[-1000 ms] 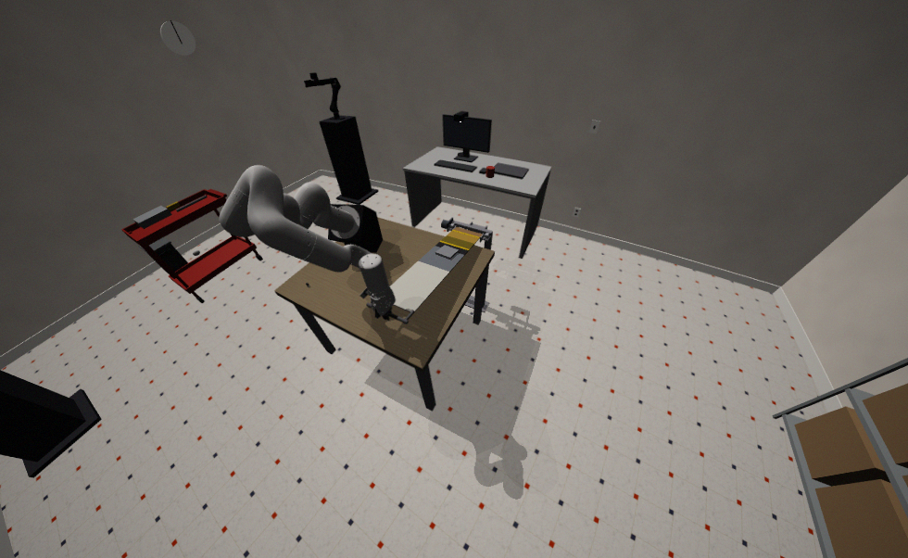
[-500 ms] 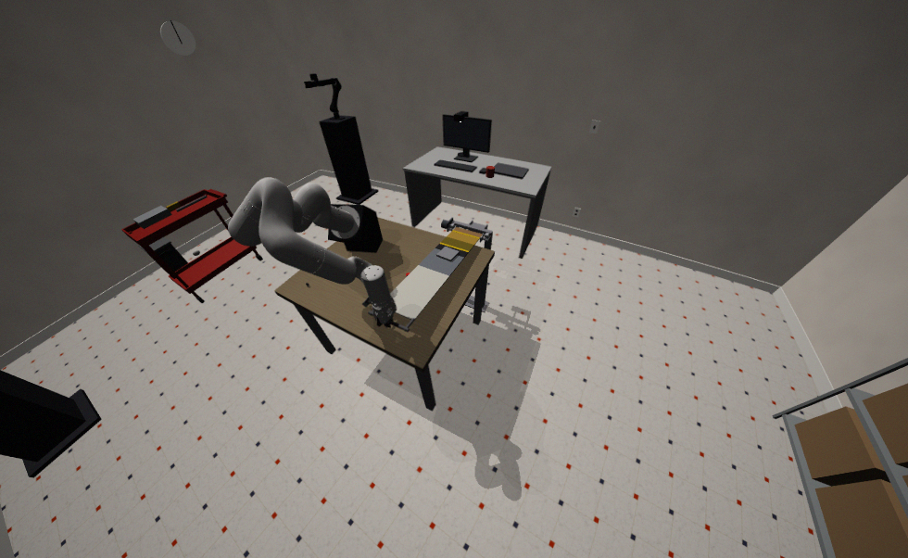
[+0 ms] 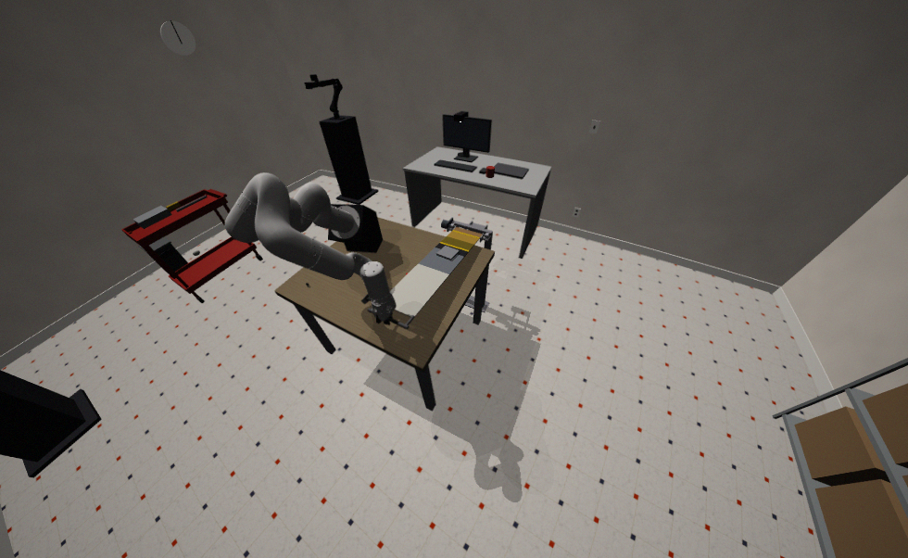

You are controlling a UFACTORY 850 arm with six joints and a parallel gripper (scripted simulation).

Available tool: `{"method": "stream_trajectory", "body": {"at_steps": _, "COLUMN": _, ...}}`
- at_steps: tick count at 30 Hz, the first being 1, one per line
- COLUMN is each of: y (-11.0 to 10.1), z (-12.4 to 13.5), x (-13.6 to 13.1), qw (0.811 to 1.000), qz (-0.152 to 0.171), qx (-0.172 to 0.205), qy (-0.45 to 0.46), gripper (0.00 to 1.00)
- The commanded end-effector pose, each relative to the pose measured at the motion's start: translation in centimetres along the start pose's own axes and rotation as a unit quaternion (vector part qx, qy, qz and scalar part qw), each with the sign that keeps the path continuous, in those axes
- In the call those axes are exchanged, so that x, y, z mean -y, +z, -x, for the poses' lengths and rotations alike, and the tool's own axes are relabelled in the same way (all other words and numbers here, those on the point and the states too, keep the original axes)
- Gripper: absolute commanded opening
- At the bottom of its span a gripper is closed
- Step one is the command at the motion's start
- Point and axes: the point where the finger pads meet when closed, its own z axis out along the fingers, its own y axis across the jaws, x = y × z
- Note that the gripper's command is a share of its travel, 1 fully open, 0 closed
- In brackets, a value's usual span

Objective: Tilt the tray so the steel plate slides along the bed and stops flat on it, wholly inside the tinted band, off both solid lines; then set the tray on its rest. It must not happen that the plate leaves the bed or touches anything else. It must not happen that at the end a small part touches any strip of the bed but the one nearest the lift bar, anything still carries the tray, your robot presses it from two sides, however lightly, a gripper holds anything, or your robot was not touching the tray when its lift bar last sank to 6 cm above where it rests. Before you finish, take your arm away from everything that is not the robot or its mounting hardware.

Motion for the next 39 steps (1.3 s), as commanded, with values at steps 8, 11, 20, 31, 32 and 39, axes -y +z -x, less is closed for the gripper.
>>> {"method": "stream_trajectory", "body": {"at_steps": 8, "y": 1.2, "z": 0.1, "x": 0.1, "qw": 1.000, "qz": 0.001, "qx": 0.001, "qy": 0.001, "gripper": 0.00}}
{"method": "stream_trajectory", "body": {"at_steps": 11, "y": 1.2, "z": 0.1, "x": 0.1, "qw": 1.000, "qz": 0.001, "qx": 0.001, "qy": 0.001, "gripper": 0.00}}
{"method": "stream_trajectory", "body": {"at_steps": 20, "y": 1.1, "z": 0.1, "x": 0.1, "qw": 1.000, "qz": 0.001, "qx": 0.001, "qy": 0.001, "gripper": 0.00}}
{"method": "stream_trajectory", "body": {"at_steps": 31, "y": 0.2, "z": 0.1, "x": 0.0, "qw": 1.000, "qz": 0.001, "qx": 0.001, "qy": 0.001, "gripper": 0.00}}
{"method": "stream_trajectory", "body": {"at_steps": 32, "y": -1.0, "z": 0.1, "x": -0.1, "qw": 1.000, "qz": 0.001, "qx": 0.001, "qy": 0.001, "gripper": 0.00}}
{"method": "stream_trajectory", "body": {"at_steps": 39, "y": -2.6, "z": 0.1, "x": -0.3, "qw": 1.000, "qz": 0.001, "qx": 0.001, "qy": 0.001, "gripper": 0.00}}
